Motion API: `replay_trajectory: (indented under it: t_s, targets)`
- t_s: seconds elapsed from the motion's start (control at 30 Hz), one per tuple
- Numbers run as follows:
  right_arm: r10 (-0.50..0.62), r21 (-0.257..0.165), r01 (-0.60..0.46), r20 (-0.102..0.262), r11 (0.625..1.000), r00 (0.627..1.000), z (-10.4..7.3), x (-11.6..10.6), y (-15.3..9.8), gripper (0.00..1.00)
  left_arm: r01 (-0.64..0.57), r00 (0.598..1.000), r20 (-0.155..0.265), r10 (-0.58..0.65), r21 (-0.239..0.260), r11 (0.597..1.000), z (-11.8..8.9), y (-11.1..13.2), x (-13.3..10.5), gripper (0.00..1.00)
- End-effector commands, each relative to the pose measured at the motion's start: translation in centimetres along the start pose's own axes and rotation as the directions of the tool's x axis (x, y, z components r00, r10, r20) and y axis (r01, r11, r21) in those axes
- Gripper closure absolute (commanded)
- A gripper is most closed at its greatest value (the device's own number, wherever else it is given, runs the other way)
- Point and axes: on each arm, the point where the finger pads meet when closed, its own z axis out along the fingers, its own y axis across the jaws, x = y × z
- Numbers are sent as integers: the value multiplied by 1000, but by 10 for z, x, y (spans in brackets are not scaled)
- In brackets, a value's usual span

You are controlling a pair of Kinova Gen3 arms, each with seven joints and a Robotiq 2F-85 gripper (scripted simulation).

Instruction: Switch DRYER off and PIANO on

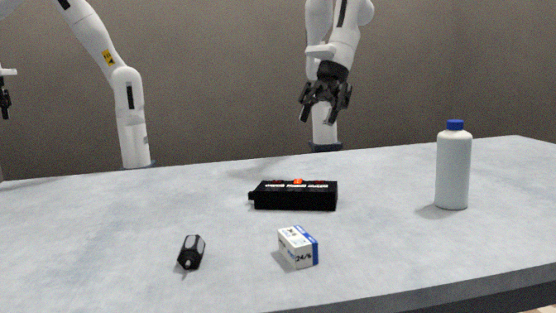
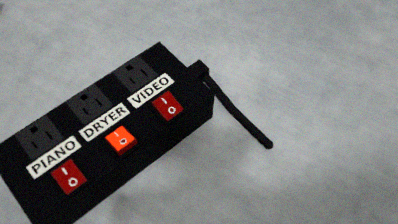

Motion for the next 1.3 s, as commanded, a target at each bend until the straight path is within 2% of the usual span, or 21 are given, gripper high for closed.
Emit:
replay_trajectory:
  t_s: [0.0, 0.1, 0.17, 0.67, 0.73, 0.97, 1.27]
  targets:
    - [0, 0, 0, 2, 1000, 1000, -1, 0, 0, 2, 37, 997, 72, -37, 1, 999, 2, -5, 8, 2]
    - [0, 0, 0, 2, 1000, 1000, -1, 0, 0, 2, 60, 992, 111, -61, 13, 998, 2, -9, 14, 2]
    - [0, 0, 0, 2, 1000, 1000, -1, 0, 0, 2, 60, 992, 111, -61, 13, 998, 2, -9, 14, 2]
    - [0, 0, 0, 2, 1000, 1000, -1, 0, 0, 2, 166, 937, 297, -183, 81, 983, 6, -30, 44, 2]
    - [0, 0, 0, 2, 1000, 1000, -1, 0, 0, 2, 166, 937, 297, -183, 81, 983, 6, -30, 44, 2]
    - [0, 0, 0, 2, 1000, 1000, -1, 0, 0, 2, 205, 899, 370, -235, 120, 972, 8, -39, 56, 2]
    - [0, 0, 0, 2, 1000, 1000, -1, 0, 0, 2, 232, 866, 420, -272, 144, 962, 9, -46, 65, 2]
